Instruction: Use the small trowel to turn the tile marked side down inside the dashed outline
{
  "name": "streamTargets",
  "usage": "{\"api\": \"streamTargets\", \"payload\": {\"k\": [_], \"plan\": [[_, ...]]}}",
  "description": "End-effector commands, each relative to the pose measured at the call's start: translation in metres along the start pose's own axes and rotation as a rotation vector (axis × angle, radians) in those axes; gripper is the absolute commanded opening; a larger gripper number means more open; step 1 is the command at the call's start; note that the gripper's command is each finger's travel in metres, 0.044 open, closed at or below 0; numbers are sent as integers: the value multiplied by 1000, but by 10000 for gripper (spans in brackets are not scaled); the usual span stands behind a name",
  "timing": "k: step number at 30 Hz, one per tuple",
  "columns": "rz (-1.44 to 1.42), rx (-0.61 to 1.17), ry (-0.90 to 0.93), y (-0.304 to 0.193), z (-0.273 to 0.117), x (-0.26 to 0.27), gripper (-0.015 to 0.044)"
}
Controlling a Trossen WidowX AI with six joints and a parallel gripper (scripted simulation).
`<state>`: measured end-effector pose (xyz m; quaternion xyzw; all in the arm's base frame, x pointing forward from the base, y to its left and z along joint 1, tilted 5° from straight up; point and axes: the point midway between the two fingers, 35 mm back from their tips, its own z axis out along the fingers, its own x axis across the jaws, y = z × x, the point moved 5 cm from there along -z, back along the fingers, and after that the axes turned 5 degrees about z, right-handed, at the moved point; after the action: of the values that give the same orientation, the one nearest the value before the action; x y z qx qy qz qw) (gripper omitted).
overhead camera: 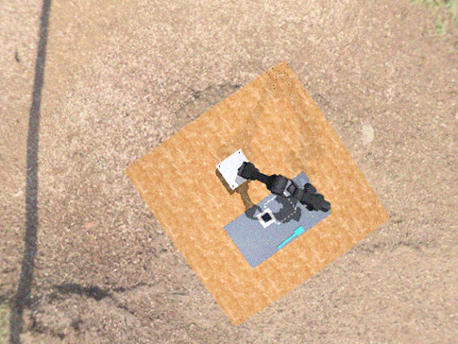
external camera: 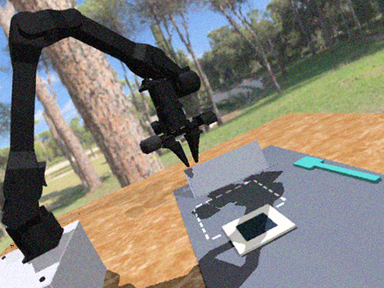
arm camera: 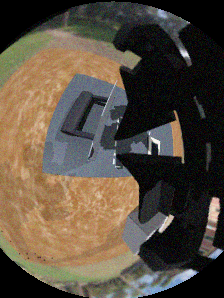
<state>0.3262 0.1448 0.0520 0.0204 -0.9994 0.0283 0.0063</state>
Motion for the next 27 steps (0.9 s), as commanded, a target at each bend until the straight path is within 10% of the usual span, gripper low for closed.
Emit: {"api": "streamTargets", "payload": {"k": [1, 27], "plan": [[-147, -5, -4, 13, -2, -5, 100], [-1036, -8, -10, 87, 3, -17, 100]]}}
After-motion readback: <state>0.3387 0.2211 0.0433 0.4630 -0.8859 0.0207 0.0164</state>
